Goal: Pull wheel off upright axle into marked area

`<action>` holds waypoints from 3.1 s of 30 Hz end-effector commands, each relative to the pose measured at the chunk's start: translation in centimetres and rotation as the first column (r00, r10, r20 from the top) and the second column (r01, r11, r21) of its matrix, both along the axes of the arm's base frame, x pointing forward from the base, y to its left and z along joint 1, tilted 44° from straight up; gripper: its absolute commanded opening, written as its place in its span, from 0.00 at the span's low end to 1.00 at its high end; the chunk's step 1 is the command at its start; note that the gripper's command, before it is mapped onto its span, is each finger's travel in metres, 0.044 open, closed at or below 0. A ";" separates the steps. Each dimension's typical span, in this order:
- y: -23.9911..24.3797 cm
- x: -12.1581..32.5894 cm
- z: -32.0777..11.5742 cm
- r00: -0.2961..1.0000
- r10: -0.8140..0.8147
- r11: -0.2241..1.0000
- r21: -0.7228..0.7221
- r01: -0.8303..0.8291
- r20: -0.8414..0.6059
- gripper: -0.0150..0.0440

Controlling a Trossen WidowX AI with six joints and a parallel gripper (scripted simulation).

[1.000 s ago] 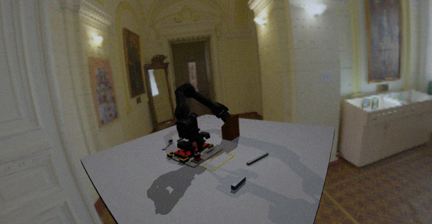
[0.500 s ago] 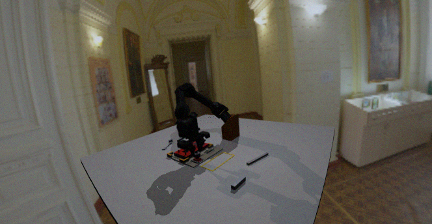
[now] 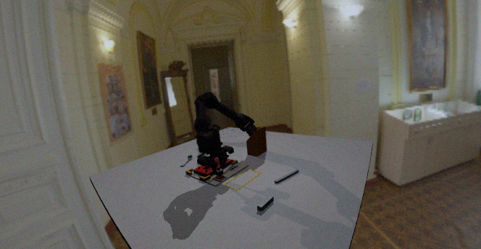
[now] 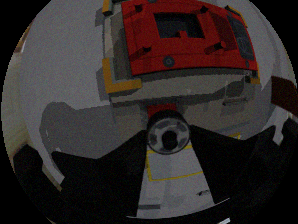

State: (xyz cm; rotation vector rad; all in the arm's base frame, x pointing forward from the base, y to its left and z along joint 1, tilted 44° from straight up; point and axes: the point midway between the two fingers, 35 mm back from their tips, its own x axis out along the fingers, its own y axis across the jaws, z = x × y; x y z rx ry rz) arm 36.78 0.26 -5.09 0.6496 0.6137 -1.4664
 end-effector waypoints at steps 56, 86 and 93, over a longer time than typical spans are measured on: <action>1.8 -0.1 1.7 1.000 0.013 1.000 0.000 -0.013 -0.001 0.25; 4.6 -0.6 4.7 1.000 0.016 1.000 0.000 -0.016 -0.001 0.25; 5.4 -1.4 3.1 1.000 0.022 1.000 -0.003 -0.022 -0.011 0.25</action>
